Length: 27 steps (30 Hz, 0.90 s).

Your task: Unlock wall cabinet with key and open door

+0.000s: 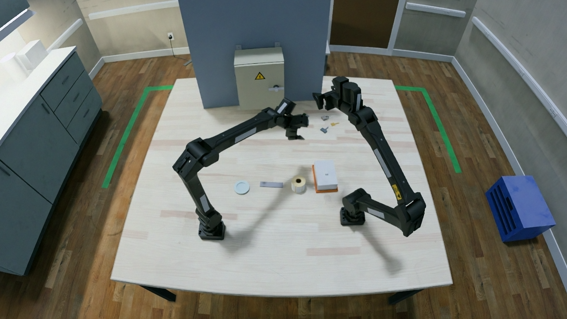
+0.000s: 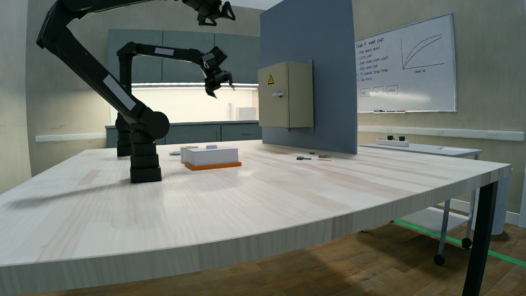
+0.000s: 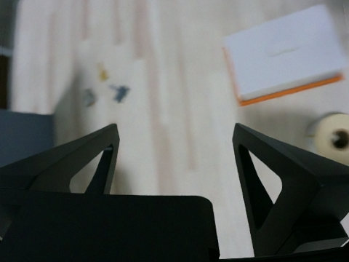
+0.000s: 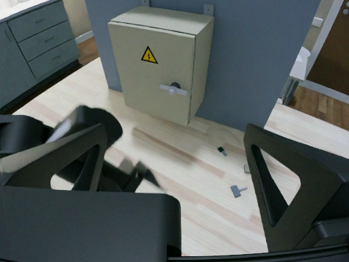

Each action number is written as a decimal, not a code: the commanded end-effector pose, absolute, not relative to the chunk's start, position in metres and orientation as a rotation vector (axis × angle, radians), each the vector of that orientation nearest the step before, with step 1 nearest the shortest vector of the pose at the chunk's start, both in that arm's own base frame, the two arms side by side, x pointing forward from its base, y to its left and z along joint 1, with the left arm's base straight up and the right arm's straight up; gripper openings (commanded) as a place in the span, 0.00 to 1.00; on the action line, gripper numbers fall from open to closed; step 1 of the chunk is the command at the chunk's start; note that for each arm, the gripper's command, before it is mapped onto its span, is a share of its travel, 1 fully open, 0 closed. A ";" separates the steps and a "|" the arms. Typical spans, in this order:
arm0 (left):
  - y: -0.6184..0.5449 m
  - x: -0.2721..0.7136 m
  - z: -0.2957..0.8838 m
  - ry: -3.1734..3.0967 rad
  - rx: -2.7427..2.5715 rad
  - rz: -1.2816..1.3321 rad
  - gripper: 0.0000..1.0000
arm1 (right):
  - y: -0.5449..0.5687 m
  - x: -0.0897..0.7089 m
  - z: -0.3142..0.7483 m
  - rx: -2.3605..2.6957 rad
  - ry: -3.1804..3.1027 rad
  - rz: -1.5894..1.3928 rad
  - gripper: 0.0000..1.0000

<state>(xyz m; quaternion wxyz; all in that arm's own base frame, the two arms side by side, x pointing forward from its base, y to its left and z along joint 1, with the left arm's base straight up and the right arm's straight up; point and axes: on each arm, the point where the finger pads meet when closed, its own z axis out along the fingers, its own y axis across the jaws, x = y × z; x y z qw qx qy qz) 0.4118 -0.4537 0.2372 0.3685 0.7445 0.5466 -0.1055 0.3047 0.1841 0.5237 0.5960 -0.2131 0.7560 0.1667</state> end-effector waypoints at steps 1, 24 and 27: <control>-0.457 0.462 0.279 1.315 1.724 -0.093 0.81 | 0.189 0.301 0.543 -0.518 1.724 0.393 1.00; -0.328 0.688 0.274 1.233 1.166 1.247 0.81 | 0.189 0.301 0.543 -0.518 1.724 0.393 1.00; -0.331 0.687 0.279 1.228 1.150 1.253 0.81 | 0.189 0.301 0.543 -0.518 1.724 0.393 1.00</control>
